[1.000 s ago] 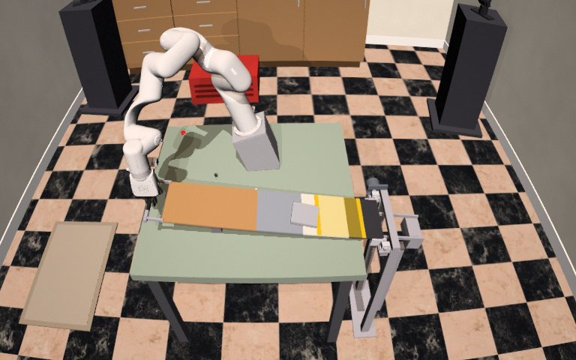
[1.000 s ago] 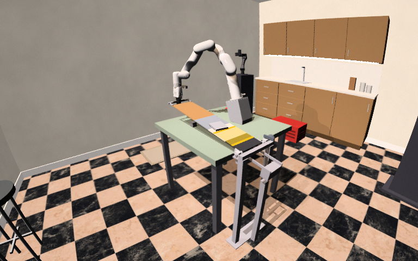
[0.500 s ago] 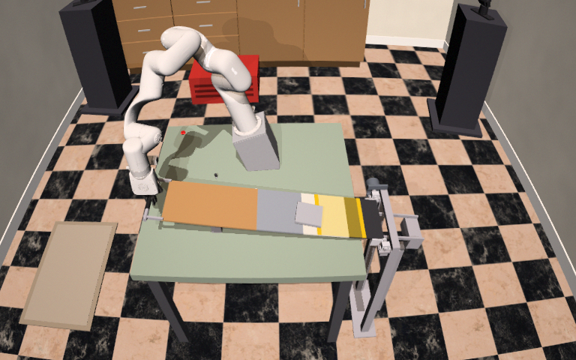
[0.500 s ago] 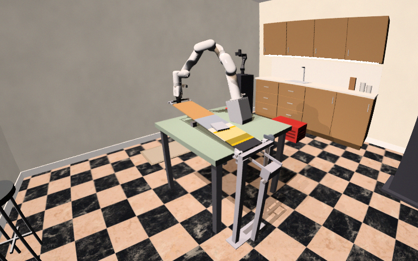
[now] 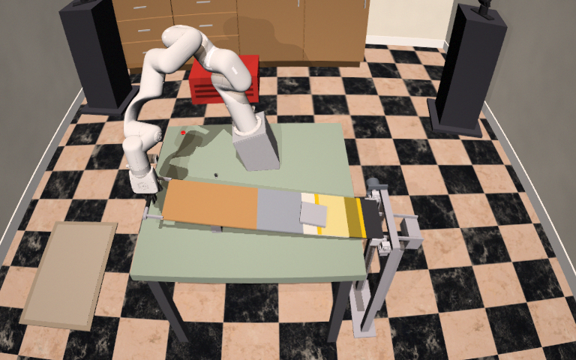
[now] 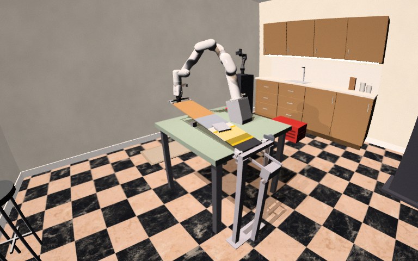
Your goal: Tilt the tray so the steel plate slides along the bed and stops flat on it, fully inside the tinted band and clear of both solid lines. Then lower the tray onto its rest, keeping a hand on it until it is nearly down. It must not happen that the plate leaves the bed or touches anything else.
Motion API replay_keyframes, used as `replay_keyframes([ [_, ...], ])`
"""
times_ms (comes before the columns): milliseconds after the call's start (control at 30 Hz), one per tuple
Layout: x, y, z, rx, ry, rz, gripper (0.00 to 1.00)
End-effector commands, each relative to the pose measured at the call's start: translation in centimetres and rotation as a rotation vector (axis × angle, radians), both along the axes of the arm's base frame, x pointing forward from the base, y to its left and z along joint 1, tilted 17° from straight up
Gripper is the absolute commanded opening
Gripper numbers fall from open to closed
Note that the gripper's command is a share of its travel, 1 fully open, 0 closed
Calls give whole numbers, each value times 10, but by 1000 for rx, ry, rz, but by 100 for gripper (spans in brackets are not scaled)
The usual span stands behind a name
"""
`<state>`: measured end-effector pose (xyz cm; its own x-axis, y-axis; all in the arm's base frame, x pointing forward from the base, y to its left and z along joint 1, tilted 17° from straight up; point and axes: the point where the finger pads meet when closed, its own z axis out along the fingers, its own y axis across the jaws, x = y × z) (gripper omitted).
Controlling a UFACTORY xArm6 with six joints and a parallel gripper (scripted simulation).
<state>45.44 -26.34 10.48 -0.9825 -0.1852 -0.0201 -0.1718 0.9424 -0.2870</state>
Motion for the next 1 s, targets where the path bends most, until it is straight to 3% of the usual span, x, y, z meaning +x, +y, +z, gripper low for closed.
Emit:
replay_keyframes([
  [0, 1, 1, 6, -2, -4, 0, 0],
  [967, 1, 0, 3, -2, -4, 0, 0],
])
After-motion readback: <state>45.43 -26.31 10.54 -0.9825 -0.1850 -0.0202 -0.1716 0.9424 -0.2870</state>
